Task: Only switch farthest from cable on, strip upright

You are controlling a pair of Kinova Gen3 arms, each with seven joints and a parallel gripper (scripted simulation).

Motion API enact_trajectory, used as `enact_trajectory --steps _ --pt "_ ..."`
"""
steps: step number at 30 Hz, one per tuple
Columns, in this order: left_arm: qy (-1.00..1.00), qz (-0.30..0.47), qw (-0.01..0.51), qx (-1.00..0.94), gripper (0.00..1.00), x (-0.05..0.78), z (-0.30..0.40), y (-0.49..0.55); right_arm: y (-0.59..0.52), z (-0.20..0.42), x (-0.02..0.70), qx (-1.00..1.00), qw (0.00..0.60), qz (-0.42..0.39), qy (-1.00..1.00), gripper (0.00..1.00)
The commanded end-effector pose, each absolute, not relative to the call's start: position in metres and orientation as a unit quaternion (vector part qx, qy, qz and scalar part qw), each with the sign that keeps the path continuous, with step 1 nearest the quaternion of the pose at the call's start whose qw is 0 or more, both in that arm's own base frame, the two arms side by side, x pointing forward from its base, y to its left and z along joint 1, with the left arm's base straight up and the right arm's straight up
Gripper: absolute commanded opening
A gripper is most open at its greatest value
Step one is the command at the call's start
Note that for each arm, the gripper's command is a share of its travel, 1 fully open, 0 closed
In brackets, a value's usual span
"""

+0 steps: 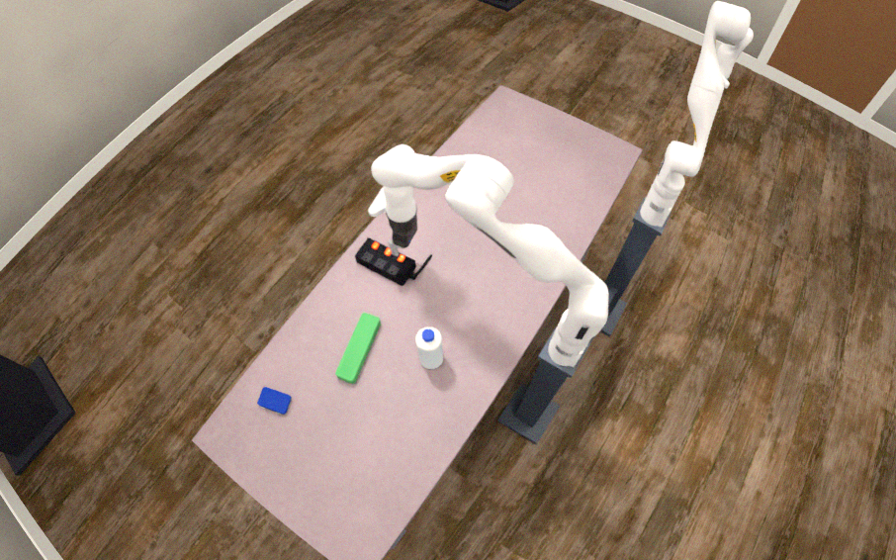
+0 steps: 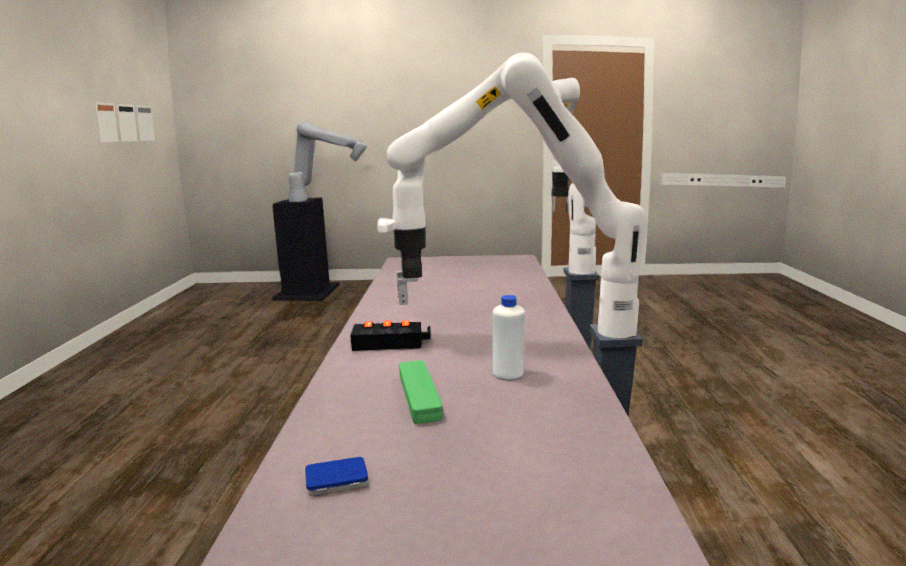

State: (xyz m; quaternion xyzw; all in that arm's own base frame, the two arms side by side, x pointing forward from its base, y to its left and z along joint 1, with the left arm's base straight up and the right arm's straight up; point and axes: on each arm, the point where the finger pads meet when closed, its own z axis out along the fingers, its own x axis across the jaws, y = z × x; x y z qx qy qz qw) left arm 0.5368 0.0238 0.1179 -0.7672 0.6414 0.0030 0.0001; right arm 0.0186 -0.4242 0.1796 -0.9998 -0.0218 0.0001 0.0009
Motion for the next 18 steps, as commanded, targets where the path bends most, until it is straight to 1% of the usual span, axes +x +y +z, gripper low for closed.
enact_trajectory --steps 1,13,14,18 --pt "0.664 0.000 0.001 -0.748 1.00 0.5356 0.1171 0.0213 -0.4246 0.1804 0.0186 -1.000 0.000 0.000 -0.022 1.00" --pt "0.680 -0.001 0.001 -0.734 1.00 0.5342 0.1159 0.0193 -0.4246 0.1804 0.0186 -1.000 0.000 0.000 -0.022 1.00" --pt "0.680 -0.001 0.001 -0.734 0.00 0.5342 0.1159 0.0193 -0.4246 0.1804 0.0186 -1.000 0.000 0.000 -0.022 1.00" --pt "0.680 -0.001 0.001 -0.734 0.00 0.5342 0.1159 0.0193 -0.4246 0.1804 0.0186 -1.000 0.000 0.000 -0.022 1.00"
